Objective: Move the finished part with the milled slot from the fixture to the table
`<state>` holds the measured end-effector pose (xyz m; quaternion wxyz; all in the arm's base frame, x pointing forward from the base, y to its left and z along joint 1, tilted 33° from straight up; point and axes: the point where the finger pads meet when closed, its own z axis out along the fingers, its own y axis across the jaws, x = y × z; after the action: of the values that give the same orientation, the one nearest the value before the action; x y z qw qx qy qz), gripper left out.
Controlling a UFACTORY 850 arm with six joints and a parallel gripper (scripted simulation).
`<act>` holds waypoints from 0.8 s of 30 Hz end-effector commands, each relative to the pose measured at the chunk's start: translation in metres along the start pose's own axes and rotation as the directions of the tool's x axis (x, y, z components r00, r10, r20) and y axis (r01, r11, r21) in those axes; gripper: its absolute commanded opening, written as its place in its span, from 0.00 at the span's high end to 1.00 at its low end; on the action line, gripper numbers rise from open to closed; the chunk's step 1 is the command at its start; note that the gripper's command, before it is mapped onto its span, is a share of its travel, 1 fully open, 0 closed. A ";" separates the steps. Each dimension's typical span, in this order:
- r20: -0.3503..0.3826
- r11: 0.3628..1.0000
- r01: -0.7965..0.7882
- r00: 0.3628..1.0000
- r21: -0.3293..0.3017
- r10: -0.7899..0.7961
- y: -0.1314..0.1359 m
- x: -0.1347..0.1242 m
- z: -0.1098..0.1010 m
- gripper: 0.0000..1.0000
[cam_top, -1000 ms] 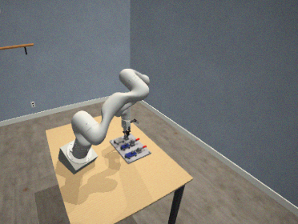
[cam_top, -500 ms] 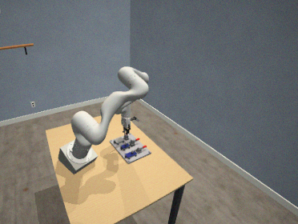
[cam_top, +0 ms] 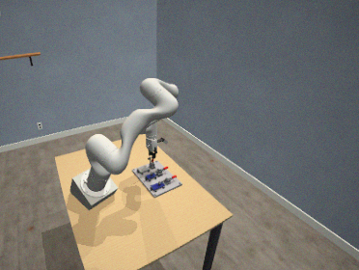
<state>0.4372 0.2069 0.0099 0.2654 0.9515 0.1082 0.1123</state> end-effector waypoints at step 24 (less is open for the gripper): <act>-0.001 1.000 0.000 1.000 0.001 0.000 0.000 0.001 0.000 0.00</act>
<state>0.4369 0.2073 0.0108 0.2655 0.9515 0.1081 0.1120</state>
